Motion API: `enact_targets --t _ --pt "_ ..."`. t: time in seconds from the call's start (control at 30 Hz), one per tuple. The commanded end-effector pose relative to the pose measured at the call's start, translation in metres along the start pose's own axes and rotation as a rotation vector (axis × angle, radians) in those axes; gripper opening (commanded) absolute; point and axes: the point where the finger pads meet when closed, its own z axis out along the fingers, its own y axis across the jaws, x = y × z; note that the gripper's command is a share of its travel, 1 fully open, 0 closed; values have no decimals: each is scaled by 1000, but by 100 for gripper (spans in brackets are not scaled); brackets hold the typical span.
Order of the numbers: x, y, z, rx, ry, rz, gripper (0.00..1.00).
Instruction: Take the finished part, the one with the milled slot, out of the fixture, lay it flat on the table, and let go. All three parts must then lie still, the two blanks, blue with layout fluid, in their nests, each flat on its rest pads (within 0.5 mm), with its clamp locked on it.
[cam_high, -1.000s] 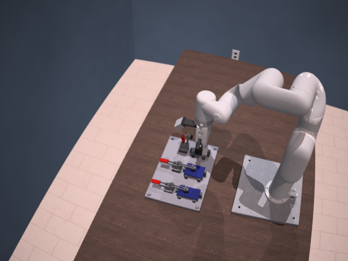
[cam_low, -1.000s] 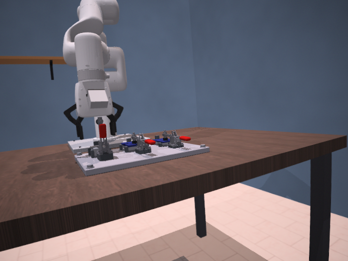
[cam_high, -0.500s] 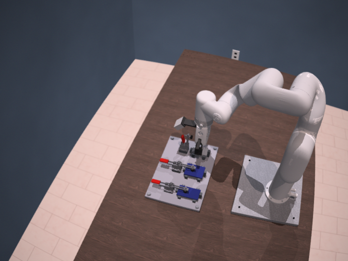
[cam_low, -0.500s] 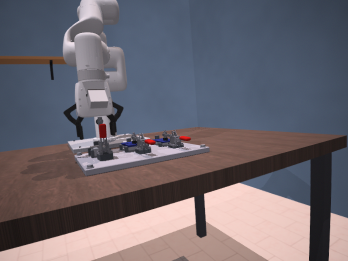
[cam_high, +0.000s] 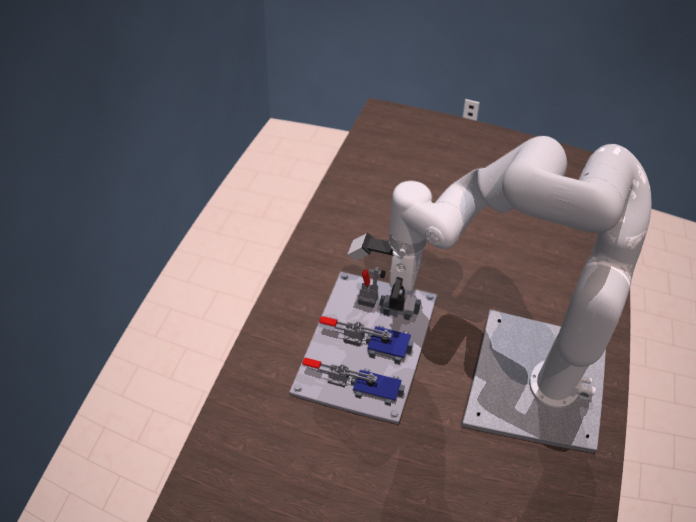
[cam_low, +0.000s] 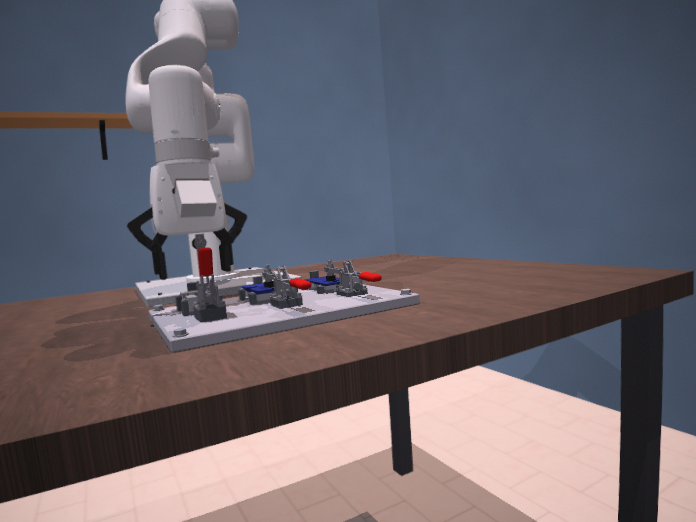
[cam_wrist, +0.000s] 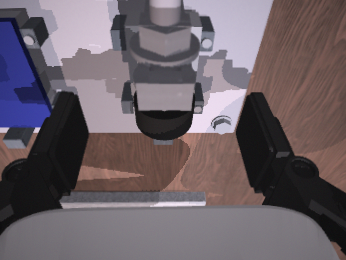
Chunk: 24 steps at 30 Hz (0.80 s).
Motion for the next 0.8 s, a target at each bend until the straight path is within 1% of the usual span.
enact_targets --t 0.0,0.43,0.77 --pt "1 0 0 -1 3 0 100" --pt "1 0 13 -1 3 0 100" --pt "1 1 27 -1 3 0 100"
